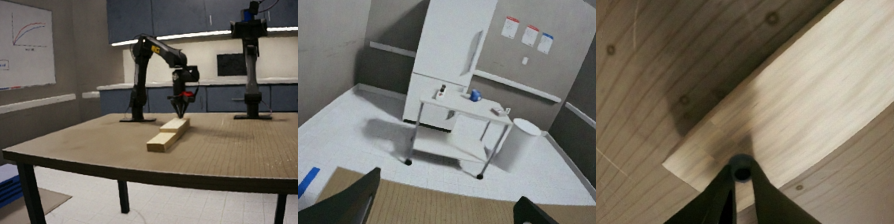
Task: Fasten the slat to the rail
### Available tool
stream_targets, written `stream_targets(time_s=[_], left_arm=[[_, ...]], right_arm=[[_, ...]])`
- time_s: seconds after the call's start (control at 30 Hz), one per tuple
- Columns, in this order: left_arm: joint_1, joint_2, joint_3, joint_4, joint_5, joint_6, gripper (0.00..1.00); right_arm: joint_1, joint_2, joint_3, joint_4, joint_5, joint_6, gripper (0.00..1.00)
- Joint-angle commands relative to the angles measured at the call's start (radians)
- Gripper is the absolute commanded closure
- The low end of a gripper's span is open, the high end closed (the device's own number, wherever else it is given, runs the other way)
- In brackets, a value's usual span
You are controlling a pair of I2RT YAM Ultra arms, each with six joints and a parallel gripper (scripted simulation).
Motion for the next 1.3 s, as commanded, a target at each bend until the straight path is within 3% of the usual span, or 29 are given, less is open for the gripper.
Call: stream_targets(time_s=[0.0, 1.27], left_arm=[[0.000, -0.002, 0.005, 0.005, 0.000, 0.000, 0.00], [0.000, -0.002, 0.005, 0.005, 0.000, 0.000, 0.00]], right_arm=[[-0.003, 0.015, -0.028, 0.030, 0.000, 0.161, 0.88], [-0.004, 0.016, -0.029, 0.031, -0.002, 1.502, 0.88]])
